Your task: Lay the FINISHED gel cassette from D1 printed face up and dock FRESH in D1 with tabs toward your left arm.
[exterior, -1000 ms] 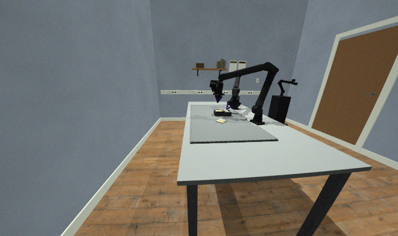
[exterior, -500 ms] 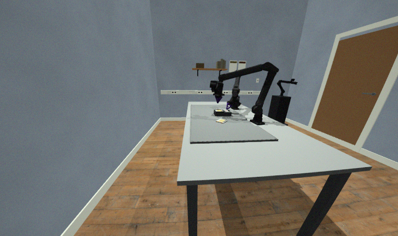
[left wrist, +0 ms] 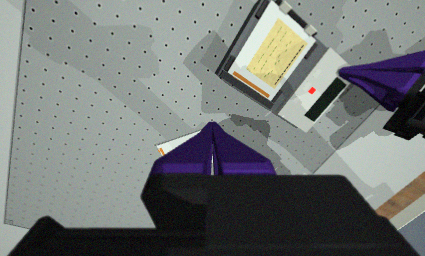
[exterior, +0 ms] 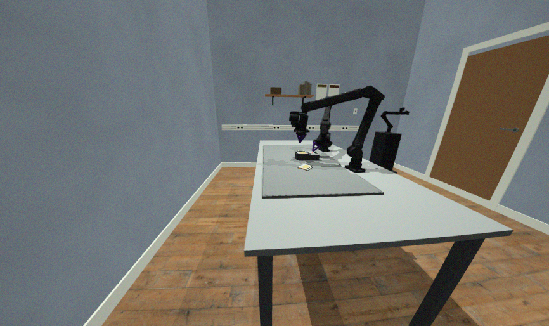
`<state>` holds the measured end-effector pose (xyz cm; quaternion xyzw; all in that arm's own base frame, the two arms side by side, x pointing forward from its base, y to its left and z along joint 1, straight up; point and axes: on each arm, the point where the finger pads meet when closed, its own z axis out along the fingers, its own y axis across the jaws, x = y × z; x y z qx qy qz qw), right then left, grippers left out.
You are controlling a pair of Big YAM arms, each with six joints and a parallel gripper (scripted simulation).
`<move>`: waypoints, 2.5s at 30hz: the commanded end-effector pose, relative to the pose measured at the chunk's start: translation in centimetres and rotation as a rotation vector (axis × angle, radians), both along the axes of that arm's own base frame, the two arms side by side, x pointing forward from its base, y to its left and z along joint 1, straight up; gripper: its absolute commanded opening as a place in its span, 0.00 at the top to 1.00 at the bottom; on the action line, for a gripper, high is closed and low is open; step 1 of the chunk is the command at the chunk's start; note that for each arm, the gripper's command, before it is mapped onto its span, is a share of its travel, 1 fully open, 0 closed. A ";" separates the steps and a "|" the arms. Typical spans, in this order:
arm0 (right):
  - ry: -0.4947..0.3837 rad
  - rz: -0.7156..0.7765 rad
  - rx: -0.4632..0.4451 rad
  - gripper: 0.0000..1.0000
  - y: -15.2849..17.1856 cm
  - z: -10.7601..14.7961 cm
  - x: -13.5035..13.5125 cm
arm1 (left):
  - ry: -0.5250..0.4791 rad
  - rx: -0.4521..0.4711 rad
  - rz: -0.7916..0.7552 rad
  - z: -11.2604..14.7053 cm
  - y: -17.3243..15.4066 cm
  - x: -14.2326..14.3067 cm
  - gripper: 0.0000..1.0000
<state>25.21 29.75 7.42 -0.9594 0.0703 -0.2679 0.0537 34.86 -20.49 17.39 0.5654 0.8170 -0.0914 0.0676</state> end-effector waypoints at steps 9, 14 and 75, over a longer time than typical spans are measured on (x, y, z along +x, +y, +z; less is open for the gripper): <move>0.109 0.011 -0.127 1.00 -3.2 -5.9 -2.0 | -0.018 -0.007 -0.022 1.5 0.3 -0.1 1.00; 0.109 0.011 -0.127 1.00 -3.2 -5.9 -2.0 | -0.018 -0.007 -0.022 1.5 0.3 -0.1 1.00; 0.109 0.011 -0.127 1.00 -3.2 -5.9 -2.0 | -0.085 -0.130 -0.533 -4.1 -11.3 -6.9 1.00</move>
